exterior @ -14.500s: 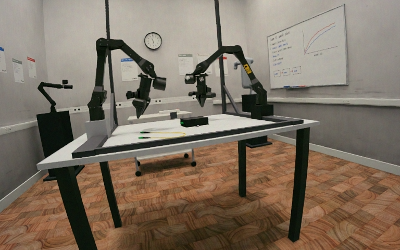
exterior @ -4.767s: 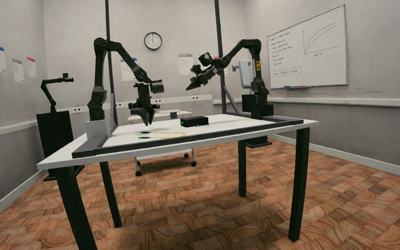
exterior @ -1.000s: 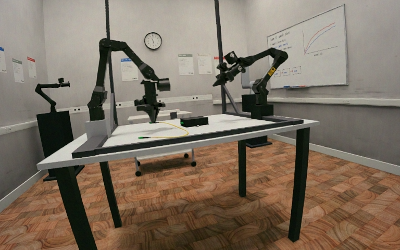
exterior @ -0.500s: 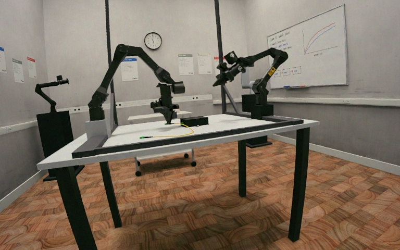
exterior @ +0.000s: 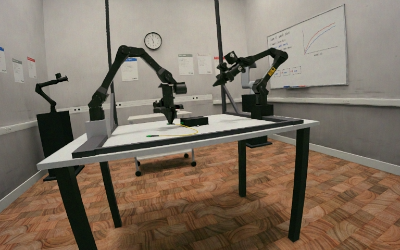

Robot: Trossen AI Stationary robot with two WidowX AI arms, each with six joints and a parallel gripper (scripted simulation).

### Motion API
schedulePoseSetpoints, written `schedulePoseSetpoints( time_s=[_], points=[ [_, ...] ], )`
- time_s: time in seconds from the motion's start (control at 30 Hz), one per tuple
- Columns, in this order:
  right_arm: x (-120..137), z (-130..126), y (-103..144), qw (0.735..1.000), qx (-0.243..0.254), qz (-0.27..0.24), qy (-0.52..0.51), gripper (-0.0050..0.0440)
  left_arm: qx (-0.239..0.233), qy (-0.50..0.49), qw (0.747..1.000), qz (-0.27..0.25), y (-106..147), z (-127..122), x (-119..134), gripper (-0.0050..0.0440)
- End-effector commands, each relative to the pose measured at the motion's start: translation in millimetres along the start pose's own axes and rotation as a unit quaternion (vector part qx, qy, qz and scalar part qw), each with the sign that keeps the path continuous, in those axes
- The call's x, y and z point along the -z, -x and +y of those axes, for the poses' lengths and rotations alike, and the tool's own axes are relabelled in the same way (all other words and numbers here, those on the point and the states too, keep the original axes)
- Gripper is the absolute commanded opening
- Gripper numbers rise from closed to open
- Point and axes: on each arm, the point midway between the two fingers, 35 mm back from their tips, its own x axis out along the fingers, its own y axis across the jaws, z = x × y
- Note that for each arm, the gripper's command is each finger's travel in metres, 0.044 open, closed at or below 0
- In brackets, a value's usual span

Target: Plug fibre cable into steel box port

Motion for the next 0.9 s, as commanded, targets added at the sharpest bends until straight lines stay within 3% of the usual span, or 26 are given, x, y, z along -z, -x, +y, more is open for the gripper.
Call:
schedulePoseSetpoints(
  time_s=[0.0,0.3,0.7,0.77,0.87],
  points=[
    [-0.4,-4.9,6.5,0.994,0.007,0.004,-0.110,0.0000,0.000,0.001,1.000,-0.007,1.8,-0.2,-4.6,-0.0050],
    [-2.4,-5.7,6.8,0.962,0.007,0.002,-0.273,0.0000,0.000,0.001,1.000,-0.007,1.8,-0.2,-4.6,-0.0050],
    [-6.1,-6.8,7.1,0.848,0.006,-0.001,-0.530,0.0000,0.000,0.001,1.000,-0.007,1.8,-0.2,-4.6,-0.0050],
    [-6.1,-6.8,7.1,0.848,0.006,-0.001,-0.530,0.0000,0.000,0.001,1.000,-0.007,1.8,-0.2,-4.6,-0.0050],
    [-6.6,-7.2,7.2,0.806,0.006,-0.001,-0.592,0.0000,0.000,0.001,1.000,-0.007,1.8,-0.2,-4.6,-0.0050]
  ],
)
